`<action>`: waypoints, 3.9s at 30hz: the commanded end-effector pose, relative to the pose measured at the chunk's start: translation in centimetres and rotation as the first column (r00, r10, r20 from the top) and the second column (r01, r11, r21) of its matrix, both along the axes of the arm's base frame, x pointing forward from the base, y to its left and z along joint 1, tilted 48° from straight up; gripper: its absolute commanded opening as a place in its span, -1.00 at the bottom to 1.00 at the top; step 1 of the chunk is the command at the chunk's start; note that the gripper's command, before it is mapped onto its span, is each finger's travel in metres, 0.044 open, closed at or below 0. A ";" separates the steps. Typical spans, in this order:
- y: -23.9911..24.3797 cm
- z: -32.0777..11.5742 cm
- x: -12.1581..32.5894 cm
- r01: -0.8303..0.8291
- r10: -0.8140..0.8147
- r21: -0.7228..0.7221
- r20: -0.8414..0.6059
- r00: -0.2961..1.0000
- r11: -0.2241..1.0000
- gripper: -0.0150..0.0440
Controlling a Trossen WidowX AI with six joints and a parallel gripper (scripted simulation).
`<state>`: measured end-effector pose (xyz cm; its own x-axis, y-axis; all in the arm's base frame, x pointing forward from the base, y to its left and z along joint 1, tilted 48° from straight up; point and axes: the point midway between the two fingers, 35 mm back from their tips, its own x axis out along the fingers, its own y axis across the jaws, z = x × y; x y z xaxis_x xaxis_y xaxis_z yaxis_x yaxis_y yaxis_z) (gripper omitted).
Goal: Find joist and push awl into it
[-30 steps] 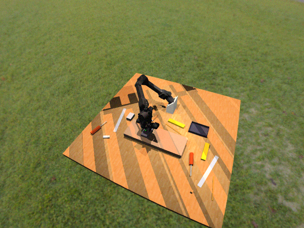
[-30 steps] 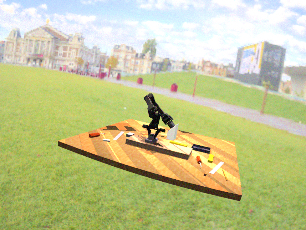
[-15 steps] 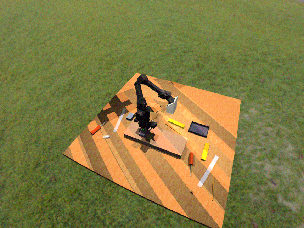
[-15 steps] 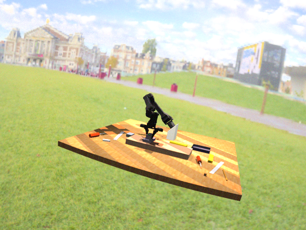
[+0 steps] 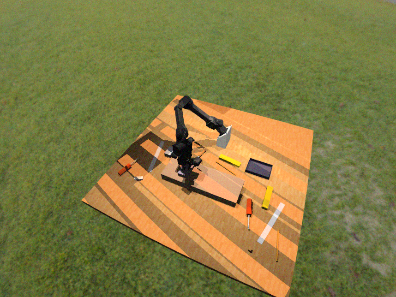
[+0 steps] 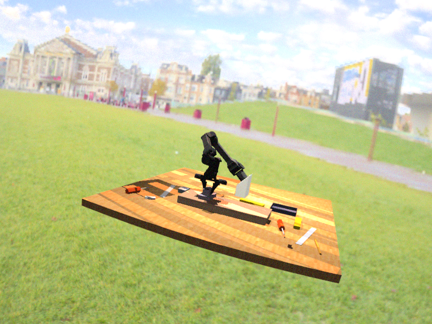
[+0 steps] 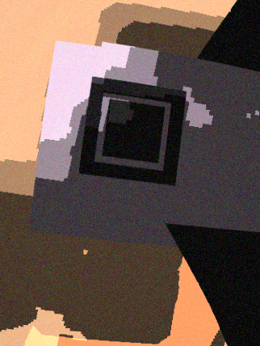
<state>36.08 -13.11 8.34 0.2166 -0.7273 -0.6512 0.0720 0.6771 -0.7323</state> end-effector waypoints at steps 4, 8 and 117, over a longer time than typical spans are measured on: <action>-1.1 1.2 -0.2 0.008 -0.008 -0.009 0.003 1.000 1.000 -0.49; -1.5 1.6 -0.2 0.008 -0.008 -0.010 0.003 1.000 1.000 -0.49; 22.1 -4.9 2.6 -0.454 0.515 0.245 -0.353 0.781 0.857 -0.49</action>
<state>39.35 6.00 5.77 0.2279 -0.5234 -0.8210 -0.4798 0.6733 -0.5625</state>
